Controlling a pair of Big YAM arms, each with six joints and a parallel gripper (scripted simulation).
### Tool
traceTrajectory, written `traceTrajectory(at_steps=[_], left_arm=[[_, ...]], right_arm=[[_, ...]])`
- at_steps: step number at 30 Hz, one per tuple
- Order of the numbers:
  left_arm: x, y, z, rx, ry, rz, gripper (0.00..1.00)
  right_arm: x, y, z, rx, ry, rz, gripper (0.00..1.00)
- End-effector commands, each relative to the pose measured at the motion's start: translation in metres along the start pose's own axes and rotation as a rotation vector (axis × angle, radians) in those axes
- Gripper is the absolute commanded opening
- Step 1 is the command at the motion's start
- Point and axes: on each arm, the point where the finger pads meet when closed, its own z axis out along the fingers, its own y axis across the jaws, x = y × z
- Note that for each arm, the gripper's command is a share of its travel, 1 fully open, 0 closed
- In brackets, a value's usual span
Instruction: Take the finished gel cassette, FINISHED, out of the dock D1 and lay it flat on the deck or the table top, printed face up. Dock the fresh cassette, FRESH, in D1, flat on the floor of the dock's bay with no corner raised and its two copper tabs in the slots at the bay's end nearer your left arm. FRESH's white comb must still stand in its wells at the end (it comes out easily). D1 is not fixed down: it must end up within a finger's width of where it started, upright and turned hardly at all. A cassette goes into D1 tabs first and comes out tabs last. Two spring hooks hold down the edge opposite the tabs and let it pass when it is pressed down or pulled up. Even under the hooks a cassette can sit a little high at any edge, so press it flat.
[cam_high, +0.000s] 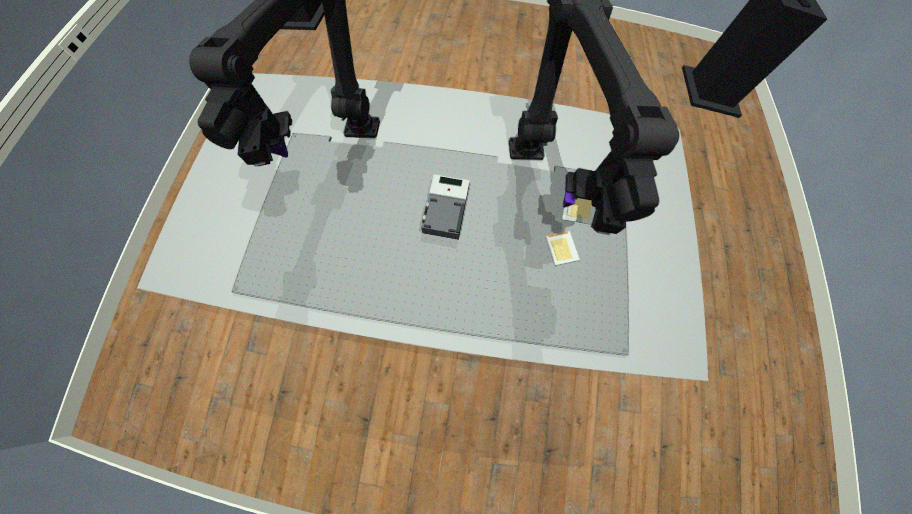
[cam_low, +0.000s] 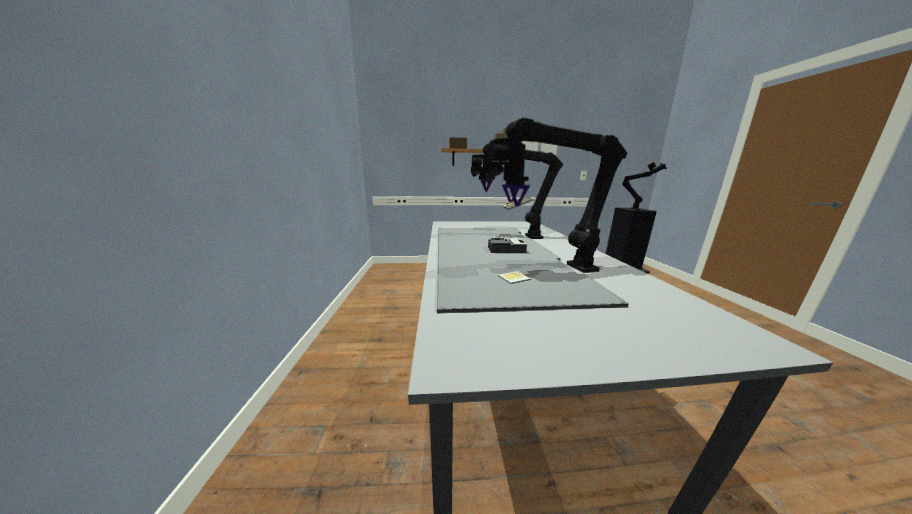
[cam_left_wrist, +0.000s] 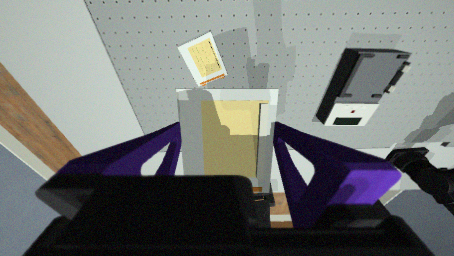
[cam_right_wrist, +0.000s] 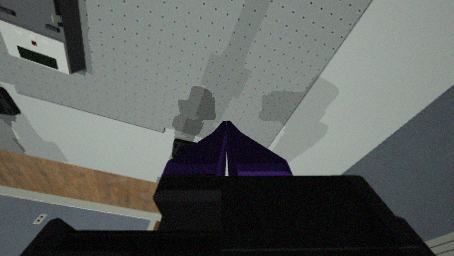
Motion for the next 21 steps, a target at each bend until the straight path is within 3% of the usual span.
traceTrajectory(at_steps=[1, 21], left_arm=[[-0.008, 0.004, -0.019, -0.012, -0.036, -0.012, 0.00], [-0.008, 0.004, -0.019, -0.012, -0.036, -0.012, 0.00]], right_arm=[[-0.018, 0.013, -0.006, 0.024, -0.028, -0.153, 0.00], [-0.050, 0.089, 0.028, 0.123, -0.013, -0.744, 0.00]])
